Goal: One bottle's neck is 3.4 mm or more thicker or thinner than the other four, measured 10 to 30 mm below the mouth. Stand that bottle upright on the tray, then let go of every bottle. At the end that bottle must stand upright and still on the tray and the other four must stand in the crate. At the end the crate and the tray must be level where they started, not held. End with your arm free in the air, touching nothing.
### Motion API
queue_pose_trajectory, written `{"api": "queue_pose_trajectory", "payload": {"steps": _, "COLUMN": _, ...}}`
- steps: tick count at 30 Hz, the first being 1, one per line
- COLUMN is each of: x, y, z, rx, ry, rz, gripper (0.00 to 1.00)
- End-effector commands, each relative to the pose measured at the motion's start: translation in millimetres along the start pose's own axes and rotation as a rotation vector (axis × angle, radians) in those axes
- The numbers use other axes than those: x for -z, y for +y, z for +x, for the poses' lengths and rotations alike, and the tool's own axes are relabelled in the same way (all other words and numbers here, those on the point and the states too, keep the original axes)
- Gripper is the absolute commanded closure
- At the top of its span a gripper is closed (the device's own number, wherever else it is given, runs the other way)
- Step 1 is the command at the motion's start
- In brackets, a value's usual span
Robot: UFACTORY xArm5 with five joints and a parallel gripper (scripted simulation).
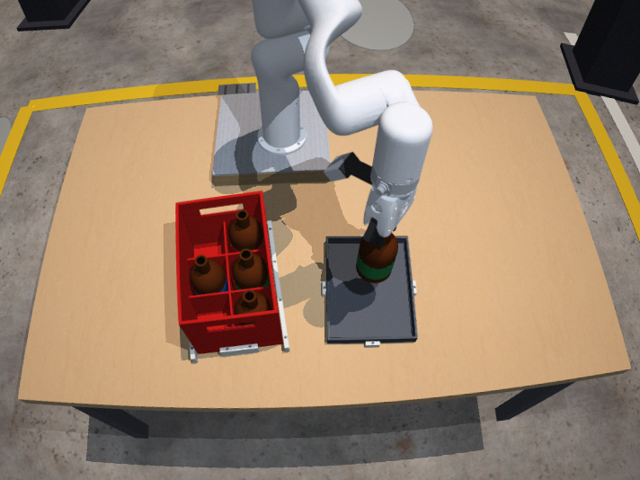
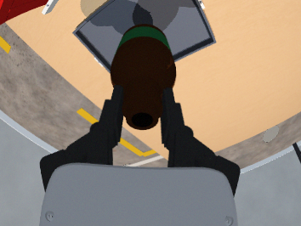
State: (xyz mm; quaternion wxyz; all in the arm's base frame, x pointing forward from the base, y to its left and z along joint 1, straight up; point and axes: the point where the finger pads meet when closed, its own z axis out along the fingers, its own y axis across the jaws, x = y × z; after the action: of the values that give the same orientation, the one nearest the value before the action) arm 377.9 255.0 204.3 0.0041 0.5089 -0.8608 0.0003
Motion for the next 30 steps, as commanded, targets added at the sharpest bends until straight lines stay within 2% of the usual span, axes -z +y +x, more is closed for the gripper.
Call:
{"api": "queue_pose_trajectory", "payload": {"steps": 1, "x": -6.2, "y": -0.7, "z": -1.5, "rx": 0.0, "ry": -0.005, "rz": 0.003, "gripper": 1.0}}
{"api": "queue_pose_trajectory", "payload": {"steps": 15, "x": -45.4, "y": -0.7, "z": -1.9, "rx": 0.0, "ry": -0.005, "rz": 0.003, "gripper": 1.0}}
{"api": "queue_pose_trajectory", "payload": {"steps": 30, "x": -69.1, "y": -0.7, "z": -2.2, "rx": 0.0, "ry": -0.005, "rz": 0.003, "gripper": 1.0}}
